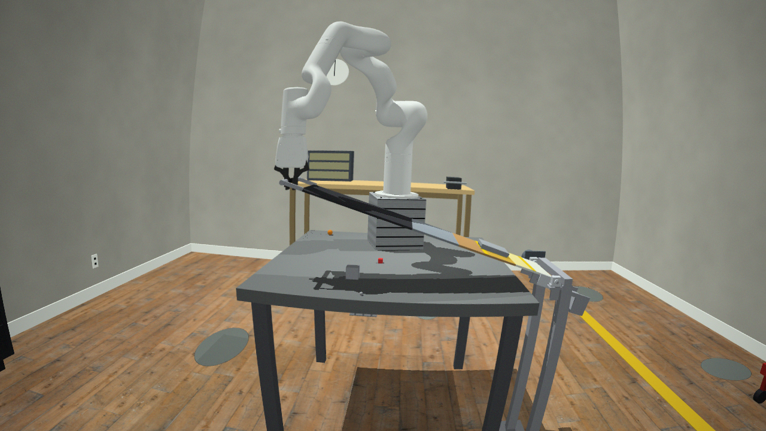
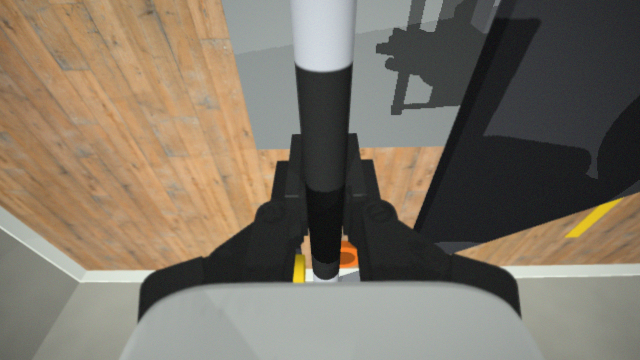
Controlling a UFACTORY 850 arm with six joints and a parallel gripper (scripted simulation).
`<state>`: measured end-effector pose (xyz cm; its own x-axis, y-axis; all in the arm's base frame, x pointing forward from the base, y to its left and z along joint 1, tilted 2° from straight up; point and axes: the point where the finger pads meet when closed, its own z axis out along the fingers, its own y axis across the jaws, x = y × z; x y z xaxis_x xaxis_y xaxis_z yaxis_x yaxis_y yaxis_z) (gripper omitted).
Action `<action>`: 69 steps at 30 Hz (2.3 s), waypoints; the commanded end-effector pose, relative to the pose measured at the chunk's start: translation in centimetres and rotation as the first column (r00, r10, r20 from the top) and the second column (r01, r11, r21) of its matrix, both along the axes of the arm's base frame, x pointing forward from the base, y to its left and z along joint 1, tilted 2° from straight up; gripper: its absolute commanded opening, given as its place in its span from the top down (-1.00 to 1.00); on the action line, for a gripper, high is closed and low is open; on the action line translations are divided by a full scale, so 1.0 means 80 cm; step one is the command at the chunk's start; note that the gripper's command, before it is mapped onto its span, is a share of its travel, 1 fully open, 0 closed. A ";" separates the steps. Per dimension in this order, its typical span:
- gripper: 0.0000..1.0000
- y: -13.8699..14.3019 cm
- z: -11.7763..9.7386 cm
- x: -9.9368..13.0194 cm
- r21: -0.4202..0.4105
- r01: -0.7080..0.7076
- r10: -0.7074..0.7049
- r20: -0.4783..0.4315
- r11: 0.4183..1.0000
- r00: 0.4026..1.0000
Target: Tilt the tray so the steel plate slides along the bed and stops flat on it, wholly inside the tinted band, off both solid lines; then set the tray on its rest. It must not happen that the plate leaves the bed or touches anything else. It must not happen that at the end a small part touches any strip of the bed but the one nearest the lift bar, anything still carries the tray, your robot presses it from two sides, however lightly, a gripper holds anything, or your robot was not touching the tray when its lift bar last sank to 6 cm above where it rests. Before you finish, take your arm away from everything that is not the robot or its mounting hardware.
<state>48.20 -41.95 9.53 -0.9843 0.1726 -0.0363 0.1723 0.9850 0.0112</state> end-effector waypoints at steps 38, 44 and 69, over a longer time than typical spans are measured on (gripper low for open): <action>1.00 -0.014 -0.047 0.000 -0.002 0.000 0.000 0.002 1.000 1.000; 1.00 -0.014 -0.045 0.000 -0.002 0.000 0.000 0.002 1.000 1.000; 1.00 -0.020 -0.072 0.000 -0.002 0.000 0.000 0.002 1.000 1.000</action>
